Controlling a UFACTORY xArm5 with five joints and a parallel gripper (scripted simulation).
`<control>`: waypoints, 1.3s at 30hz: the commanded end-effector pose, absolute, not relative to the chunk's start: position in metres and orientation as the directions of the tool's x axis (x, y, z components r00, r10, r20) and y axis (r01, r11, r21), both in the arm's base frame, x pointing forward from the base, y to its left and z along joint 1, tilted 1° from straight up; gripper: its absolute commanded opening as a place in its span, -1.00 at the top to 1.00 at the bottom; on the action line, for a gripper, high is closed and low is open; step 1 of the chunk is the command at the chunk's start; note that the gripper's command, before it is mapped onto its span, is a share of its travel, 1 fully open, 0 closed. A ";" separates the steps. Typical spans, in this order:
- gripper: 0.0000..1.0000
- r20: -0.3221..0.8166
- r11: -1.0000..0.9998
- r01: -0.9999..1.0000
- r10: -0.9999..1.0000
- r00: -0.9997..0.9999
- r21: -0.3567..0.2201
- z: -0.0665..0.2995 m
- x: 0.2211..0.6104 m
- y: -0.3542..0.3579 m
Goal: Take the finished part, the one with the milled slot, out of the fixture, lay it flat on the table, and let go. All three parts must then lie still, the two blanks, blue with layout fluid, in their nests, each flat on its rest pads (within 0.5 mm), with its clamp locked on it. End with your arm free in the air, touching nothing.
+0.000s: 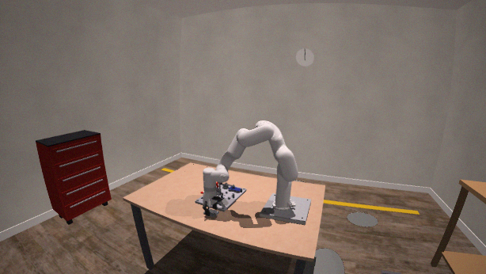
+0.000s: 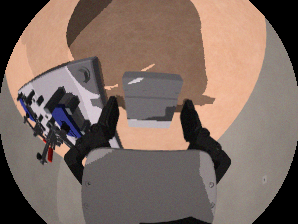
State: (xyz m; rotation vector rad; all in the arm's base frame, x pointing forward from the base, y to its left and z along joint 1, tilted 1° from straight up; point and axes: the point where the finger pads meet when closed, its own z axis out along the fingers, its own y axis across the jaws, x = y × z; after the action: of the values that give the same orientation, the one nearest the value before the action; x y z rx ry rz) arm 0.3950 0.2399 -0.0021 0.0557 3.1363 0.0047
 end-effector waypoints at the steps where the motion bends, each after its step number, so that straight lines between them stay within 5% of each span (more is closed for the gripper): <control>1: -0.89 -0.008 0.999 0.035 0.036 -0.999 0.005 -0.001 0.396 0.241; 20: -0.89 -0.008 0.999 0.035 0.036 -0.999 0.005 0.014 0.396 0.241; 39: -0.89 -0.008 0.999 0.035 0.036 -0.999 0.005 0.079 0.396 0.240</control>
State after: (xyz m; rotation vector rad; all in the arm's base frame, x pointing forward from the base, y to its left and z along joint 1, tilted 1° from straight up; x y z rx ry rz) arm 0.3954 0.2403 0.0673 0.0556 3.1340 0.0070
